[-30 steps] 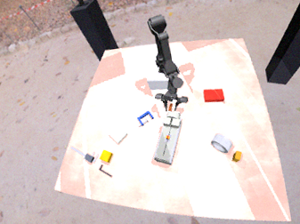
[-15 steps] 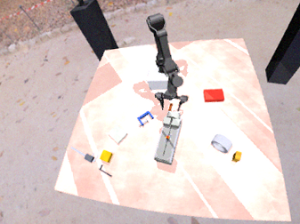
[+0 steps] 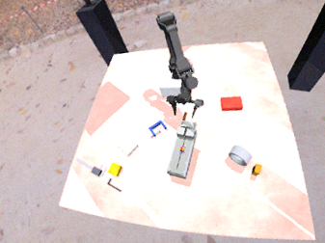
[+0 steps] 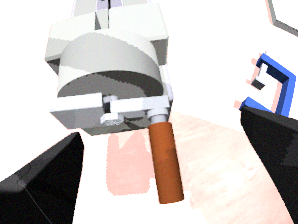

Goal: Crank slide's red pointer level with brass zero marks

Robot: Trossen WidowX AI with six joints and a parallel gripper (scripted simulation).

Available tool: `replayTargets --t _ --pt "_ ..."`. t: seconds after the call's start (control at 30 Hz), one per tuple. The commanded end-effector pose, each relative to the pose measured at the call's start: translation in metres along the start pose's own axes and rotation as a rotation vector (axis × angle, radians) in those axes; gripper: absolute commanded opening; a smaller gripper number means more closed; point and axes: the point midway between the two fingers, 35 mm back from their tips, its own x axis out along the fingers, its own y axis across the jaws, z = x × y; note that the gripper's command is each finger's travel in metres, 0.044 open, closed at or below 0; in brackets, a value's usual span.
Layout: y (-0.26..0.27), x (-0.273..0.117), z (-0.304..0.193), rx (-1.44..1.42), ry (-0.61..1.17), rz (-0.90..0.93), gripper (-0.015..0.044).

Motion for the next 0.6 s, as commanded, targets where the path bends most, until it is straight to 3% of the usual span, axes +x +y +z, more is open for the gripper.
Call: replayTargets --t 0.0,0.33,0.57 --pt "0.003 -0.009 0.013 0.000 -0.004 0.005 0.0440" --pt "0.000 -0.061 0.061 0.002 -0.005 0.002 0.0440" --pt "0.007 -0.046 0.081 -0.067 0.019 0.056 0.0440"
